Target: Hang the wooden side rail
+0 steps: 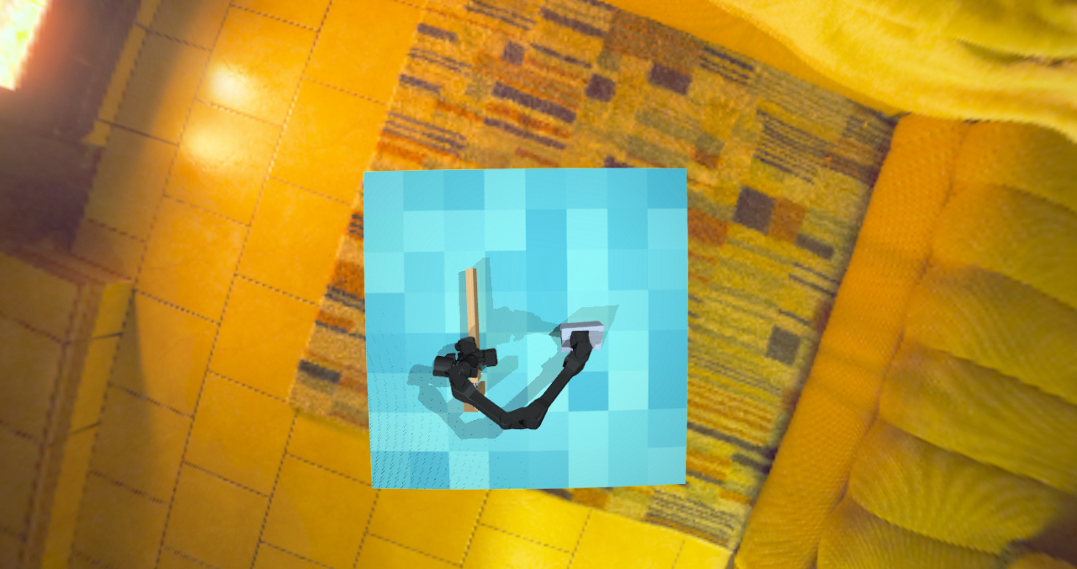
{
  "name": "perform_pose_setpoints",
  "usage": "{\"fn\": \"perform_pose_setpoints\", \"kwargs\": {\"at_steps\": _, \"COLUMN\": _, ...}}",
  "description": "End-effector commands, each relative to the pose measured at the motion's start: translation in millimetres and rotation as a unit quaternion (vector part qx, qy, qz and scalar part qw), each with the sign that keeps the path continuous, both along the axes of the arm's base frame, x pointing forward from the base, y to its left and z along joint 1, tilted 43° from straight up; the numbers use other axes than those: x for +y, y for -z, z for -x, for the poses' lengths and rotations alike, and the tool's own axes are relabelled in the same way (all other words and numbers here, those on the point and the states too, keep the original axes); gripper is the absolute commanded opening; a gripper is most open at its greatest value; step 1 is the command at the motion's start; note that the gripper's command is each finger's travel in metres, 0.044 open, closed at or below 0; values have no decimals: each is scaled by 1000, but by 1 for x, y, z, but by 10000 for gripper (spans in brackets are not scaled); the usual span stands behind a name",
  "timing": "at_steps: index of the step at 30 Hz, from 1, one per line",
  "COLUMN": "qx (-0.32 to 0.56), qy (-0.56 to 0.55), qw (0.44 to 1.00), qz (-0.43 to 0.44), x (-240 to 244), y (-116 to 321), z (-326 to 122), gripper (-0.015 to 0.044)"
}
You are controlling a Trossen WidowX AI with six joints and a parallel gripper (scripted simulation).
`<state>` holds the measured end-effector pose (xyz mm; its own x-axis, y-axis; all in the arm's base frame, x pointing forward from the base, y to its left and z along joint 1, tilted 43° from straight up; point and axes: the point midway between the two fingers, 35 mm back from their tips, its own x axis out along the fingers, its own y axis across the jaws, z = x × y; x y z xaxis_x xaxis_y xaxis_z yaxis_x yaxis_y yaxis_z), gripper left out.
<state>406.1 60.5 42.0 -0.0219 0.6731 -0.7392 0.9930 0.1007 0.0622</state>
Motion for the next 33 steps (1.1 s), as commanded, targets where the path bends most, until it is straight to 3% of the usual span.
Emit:
{"fn": "perform_pose_setpoints", "kwargs": {"at_steps": 1, "qx": -6, "qy": 2, "qw": 1000, "qz": -3, "x": -1, "y": -5, "z": -2, "gripper": 0}}
{"fn": "perform_pose_setpoints", "kwargs": {"at_steps": 33, "qx": -6, "qy": 2, "qw": 1000, "qz": -3, "x": 3, "y": -7, "z": -1, "gripper": 0}}
